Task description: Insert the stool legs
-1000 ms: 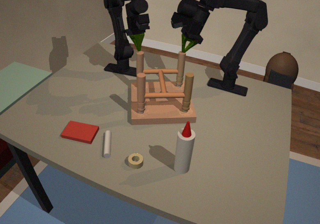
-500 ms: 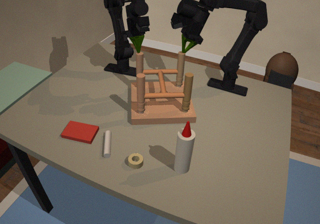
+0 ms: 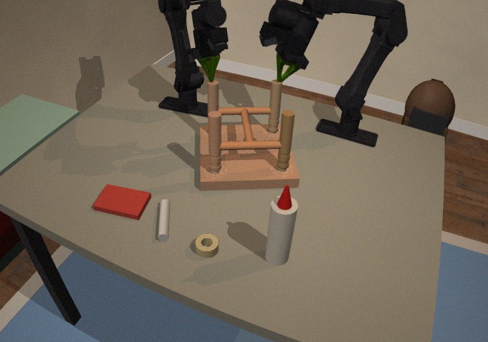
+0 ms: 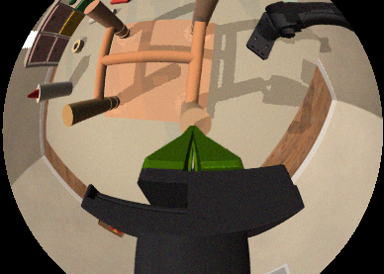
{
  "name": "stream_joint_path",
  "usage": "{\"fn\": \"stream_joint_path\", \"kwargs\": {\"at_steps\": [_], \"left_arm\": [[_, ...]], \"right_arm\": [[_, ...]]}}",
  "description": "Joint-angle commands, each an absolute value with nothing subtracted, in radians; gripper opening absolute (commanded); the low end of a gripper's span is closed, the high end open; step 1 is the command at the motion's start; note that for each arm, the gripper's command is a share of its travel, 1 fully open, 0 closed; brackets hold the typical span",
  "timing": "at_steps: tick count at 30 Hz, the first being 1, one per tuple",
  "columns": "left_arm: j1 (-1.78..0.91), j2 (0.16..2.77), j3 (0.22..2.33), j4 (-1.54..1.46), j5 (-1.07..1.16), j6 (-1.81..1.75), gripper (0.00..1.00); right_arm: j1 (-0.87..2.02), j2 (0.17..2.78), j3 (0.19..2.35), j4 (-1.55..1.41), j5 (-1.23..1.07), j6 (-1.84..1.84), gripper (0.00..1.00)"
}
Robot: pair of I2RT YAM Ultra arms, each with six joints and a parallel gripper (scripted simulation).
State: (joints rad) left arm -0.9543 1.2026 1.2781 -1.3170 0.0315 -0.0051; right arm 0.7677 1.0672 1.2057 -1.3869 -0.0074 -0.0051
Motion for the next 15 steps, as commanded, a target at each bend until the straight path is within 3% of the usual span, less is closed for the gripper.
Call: {"fn": "stream_joint_path", "kwargs": {"at_steps": [1,15], "left_arm": [[-0.960,1.176,1.304,-1.307,0.031,0.001,0.00],[-0.955,1.236,1.243,-1.389,0.019,-0.004,0.00]], "right_arm": [[0.757,1.048,1.240,-1.365,-0.014,-0.009,0.00],[0.767,1.103,1.170,-1.478,-0.003,-0.006,0.00]]}}
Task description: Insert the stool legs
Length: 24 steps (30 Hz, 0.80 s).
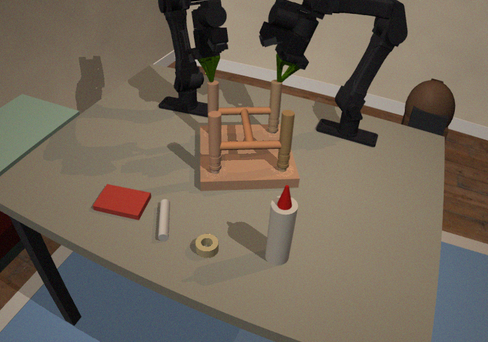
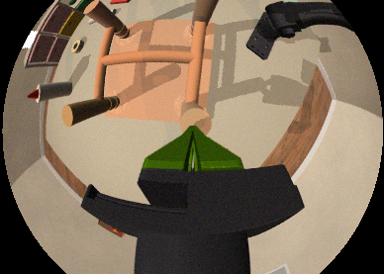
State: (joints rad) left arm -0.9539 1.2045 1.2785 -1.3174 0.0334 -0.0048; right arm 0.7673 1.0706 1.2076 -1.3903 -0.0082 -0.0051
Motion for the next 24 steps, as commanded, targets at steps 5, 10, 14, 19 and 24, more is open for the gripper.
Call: {"fn": "stream_joint_path", "kwargs": {"at_steps": [5,10,14,19,24], "left_arm": [[-0.955,1.246,1.238,-1.422,0.018,-0.004,0.00],[-0.956,1.251,1.232,-1.439,0.016,-0.004,0.00],[-0.952,1.261,1.226,-1.464,0.018,0.002,0.00],[-0.947,1.265,1.209,-1.481,0.020,0.008,0.00],[-0.935,1.240,1.171,-1.480,0.030,0.022,0.00]], "right_arm": [[0.767,1.112,1.166,-1.511,-0.004,-0.006,0.00],[0.767,1.116,1.158,-1.527,-0.003,-0.006,0.00],[0.768,1.116,1.143,-1.540,-0.002,-0.005,0.00],[0.767,1.115,1.123,-1.559,-0.003,-0.007,0.00],[0.762,1.092,1.092,-1.561,-0.007,-0.013,0.00]]}}
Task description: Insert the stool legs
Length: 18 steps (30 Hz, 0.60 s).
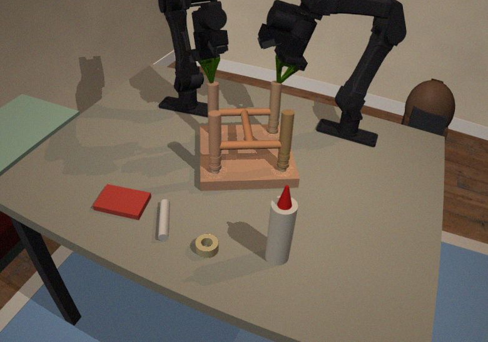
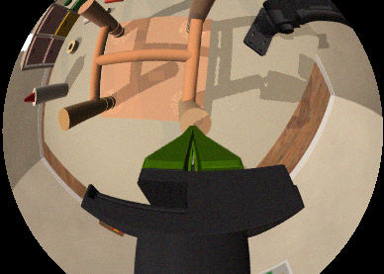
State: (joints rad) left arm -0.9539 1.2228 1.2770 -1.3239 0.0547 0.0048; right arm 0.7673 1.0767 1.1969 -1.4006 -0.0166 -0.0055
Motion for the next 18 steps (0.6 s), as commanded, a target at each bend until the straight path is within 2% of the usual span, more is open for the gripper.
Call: {"fn": "stream_joint_path", "kwargs": {"at_steps": [1,14,15,18], "left_arm": [[-0.937,1.233,1.164,-1.479,0.028,0.018,0.00],[-0.926,1.096,1.067,-1.414,0.044,0.036,0.00],[-0.945,1.095,1.185,-1.240,0.055,0.025,0.00],[-0.956,1.111,1.202,-1.230,0.058,0.022,0.00]], "right_arm": [[0.762,1.085,1.086,-1.562,-0.006,-0.011,0.00],[0.756,0.966,0.993,-1.491,-0.011,-0.020,0.00],[0.761,0.962,1.133,-1.303,-0.007,-0.015,0.00],[0.761,0.975,1.146,-1.303,-0.008,-0.014,0.00]]}}
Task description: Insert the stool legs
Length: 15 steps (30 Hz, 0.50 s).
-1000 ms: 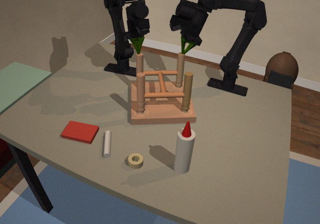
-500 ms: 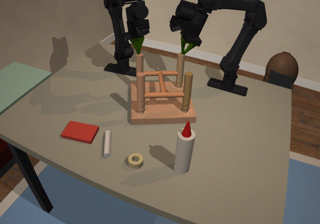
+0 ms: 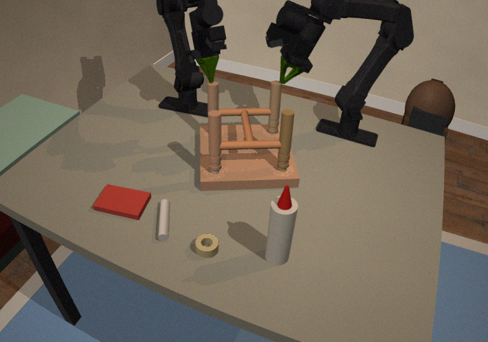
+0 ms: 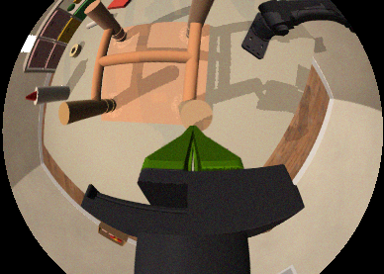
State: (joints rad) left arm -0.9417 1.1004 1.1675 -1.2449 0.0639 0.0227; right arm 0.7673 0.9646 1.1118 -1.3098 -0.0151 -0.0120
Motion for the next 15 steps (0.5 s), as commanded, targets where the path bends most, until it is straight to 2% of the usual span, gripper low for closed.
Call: {"fn": "stream_joint_path", "kwargs": {"at_steps": [1,15], "left_arm": [[-0.956,1.111,1.202,-1.230,0.058,0.022,0.00],[-0.944,1.139,1.126,-1.332,0.047,0.022,0.00]], "right_arm": [[0.761,0.975,1.146,-1.303,-0.008,-0.014,0.00],[0.768,1.004,1.077,-1.417,-0.006,-0.012,0.00]]}}
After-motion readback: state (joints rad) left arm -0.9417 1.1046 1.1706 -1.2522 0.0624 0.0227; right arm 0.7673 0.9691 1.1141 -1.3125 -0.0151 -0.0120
